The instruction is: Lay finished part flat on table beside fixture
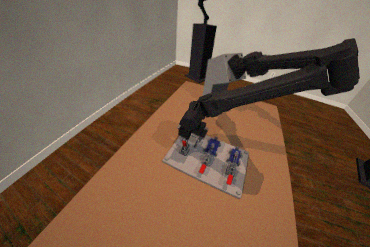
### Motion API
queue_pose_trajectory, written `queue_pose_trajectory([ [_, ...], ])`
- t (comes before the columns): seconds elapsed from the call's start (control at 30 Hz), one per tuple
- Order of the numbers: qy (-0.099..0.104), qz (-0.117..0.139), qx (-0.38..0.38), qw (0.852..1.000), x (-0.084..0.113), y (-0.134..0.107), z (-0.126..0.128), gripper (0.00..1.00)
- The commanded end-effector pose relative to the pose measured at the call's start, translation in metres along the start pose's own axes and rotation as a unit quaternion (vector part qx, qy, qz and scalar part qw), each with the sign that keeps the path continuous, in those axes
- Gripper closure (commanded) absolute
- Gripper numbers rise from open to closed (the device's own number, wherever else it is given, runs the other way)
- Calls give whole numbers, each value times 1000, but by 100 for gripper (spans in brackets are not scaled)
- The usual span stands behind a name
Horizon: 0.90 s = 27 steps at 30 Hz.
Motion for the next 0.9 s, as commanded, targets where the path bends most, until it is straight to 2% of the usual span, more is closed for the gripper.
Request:
queue_pose_trajectory([
  [0.0, -3, -6, -5, 1000, 0, 2, -2, 8],
  [0.13, 1, 1, -3, 1000, -10, -1, 1, 8],
  [0.27, -2, -10, 1, 1000, -4, 8, 0, 8],
  [0.7, 1, 2, -1, 1000, -12, -1, 2, 8],
  [0.87, 0, -3, 1, 1000, -9, 3, 1, 8],
])
Point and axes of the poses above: the point where the finger pads meet when closed, its own x axis back along the fingers, its own z axis across the jaws, y = z × x, the point moved 1 cm from there along x, back along the fingers
